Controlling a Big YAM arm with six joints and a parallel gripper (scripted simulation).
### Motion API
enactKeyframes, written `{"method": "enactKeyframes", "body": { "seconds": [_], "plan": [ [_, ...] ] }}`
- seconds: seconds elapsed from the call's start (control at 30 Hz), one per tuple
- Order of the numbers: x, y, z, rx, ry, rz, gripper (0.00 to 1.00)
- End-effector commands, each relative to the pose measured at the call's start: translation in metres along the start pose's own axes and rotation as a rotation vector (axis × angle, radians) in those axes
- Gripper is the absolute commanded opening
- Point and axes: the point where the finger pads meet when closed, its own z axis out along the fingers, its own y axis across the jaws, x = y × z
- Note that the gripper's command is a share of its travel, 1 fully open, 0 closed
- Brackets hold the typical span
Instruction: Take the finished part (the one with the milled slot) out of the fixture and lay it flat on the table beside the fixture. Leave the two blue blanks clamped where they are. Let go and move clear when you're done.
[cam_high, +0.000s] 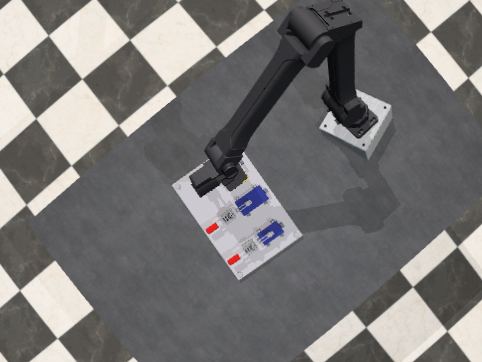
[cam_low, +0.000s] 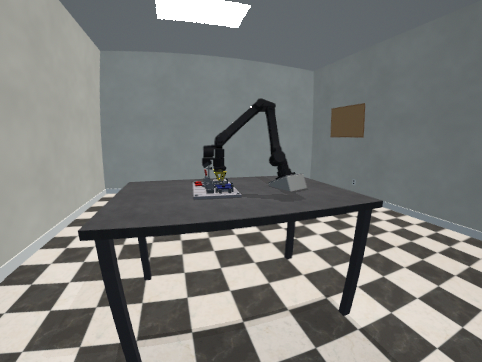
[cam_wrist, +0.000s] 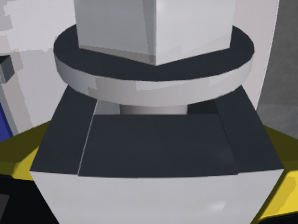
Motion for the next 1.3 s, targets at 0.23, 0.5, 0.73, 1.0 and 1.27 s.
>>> {"method": "enactKeyframes", "body": {
  "seconds": [0.23, 0.5, 0.73, 1.0, 1.27],
  "plan": [
    [-0.018, -0.004, -0.004, 0.0, -0.009, 0.009, 0.0],
    [-0.019, 0.001, -0.009, -0.002, -0.014, 0.006, 0.0],
    [-0.023, -0.002, -0.028, 0.0, -0.048, 0.015, 0.0],
    [-0.023, -0.003, -0.035, 0.0, -0.049, 0.015, 0.0],
    [-0.023, -0.003, -0.044, 0.0, -0.05, 0.015, 0.0]
  ]
}}
